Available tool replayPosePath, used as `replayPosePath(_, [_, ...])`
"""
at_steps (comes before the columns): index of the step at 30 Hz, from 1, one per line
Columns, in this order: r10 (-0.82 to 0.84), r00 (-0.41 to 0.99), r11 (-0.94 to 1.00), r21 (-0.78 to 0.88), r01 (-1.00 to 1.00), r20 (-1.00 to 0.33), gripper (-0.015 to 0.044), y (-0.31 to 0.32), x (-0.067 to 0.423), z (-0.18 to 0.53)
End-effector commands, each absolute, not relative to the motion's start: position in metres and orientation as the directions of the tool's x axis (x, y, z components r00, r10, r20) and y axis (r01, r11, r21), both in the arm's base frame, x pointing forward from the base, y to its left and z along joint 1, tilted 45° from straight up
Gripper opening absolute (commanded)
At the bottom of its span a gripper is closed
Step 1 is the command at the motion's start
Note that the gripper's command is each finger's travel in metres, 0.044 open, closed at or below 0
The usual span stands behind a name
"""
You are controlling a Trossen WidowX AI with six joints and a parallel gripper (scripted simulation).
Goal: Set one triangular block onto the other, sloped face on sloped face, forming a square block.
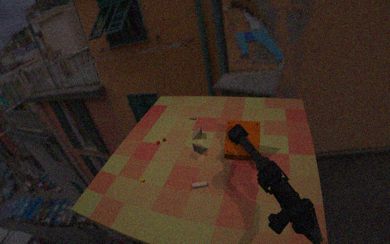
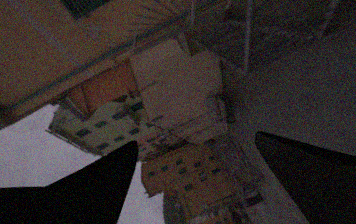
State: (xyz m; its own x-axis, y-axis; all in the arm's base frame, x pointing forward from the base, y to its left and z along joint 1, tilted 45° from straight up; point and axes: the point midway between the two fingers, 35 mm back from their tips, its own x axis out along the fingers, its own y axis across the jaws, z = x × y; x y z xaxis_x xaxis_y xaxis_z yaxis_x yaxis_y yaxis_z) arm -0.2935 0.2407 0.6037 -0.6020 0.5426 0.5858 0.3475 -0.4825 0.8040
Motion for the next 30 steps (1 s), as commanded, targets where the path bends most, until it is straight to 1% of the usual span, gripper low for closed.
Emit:
replayPosePath(1, [0.507, -0.486, -0.481, 0.701, 0.526, 0.712, 0.044, 0.209, -0.241, 0.644])
replayPosePath(8, [0.413, -0.255, -0.433, 0.435, 0.79, 0.874, 0.044, 0.148, -0.144, 0.694])
replayPosePath(15, [0.292, -0.001, -0.314, 0.097, 0.944, 0.956, 0.044, 0.08, -0.044, 0.717])
replayPosePath(16, [0.274, 0.035, -0.29, 0.048, 0.956, 0.961, 0.044, 0.07, -0.03, 0.718])
replayPosePath(19, [0.206, 0.072, -0.227, -0.024, 0.974, 0.976, 0.044, 0.053, -0.014, 0.717])
replayPosePath(25, [0.088, 0.288, -0.023, -0.287, 0.958, 0.953, 0.044, -0.01, 0.07, 0.708])
replayPosePath(30, [-0.001, 0.449, 0.172, -0.442, 0.88, 0.893, 0.044, -0.059, 0.132, 0.686])
